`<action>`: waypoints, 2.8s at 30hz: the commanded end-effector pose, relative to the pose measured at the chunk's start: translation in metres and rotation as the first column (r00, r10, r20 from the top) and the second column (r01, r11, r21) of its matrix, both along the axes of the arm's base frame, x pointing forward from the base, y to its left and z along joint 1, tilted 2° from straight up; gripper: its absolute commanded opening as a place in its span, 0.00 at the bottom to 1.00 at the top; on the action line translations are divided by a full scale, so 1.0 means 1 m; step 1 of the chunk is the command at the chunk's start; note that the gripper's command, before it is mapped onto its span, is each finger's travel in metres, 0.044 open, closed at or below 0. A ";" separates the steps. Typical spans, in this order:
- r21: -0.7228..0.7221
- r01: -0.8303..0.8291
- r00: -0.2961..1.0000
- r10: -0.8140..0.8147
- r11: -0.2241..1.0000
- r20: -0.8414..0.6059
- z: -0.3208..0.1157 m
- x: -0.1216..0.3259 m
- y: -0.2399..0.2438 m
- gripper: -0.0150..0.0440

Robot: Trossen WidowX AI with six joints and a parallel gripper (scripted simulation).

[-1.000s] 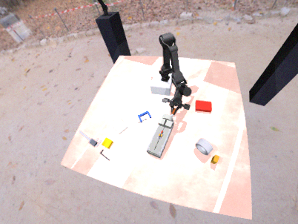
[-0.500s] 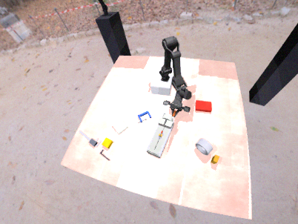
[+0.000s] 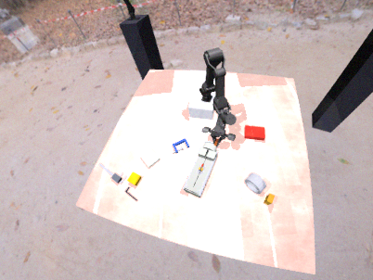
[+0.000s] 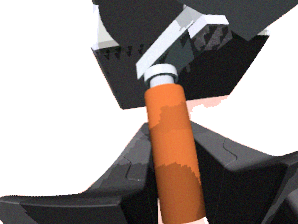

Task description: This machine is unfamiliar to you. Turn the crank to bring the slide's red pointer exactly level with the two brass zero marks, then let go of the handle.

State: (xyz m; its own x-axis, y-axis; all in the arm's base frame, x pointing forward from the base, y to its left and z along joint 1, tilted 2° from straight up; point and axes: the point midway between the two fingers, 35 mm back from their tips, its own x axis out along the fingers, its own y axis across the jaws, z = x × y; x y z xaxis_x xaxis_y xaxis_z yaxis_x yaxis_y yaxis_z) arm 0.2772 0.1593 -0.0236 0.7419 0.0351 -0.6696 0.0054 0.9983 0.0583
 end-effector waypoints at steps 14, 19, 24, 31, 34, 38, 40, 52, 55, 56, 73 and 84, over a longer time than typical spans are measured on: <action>-0.011 0.009 1.000 -0.009 1.000 -0.013 -0.008 0.000 -0.015 0.25; -0.011 0.009 1.000 -0.009 1.000 -0.013 -0.008 0.000 -0.016 0.25; -0.011 0.009 1.000 -0.009 1.000 -0.013 -0.008 0.000 -0.018 0.25; -0.011 0.009 1.000 -0.009 1.000 -0.013 -0.008 0.000 -0.020 0.25; -0.011 0.009 1.000 -0.009 1.000 -0.013 -0.008 0.000 -0.021 0.25; -0.011 0.009 1.000 -0.009 1.000 -0.013 -0.008 0.000 -0.022 0.25; -0.011 0.009 1.000 -0.009 1.000 -0.013 -0.007 0.000 -0.022 0.25; -0.012 0.009 1.000 -0.009 1.000 -0.013 -0.006 0.000 -0.026 0.25; -0.012 0.009 1.000 -0.009 1.000 -0.013 -0.005 0.000 -0.027 0.25; -0.012 0.009 1.000 -0.009 1.000 -0.013 -0.005 0.000 -0.028 0.25; -0.013 0.009 1.000 -0.009 1.000 -0.012 0.006 0.000 -0.043 0.25; -0.013 0.009 1.000 -0.009 1.000 -0.012 0.027 -0.001 -0.049 0.25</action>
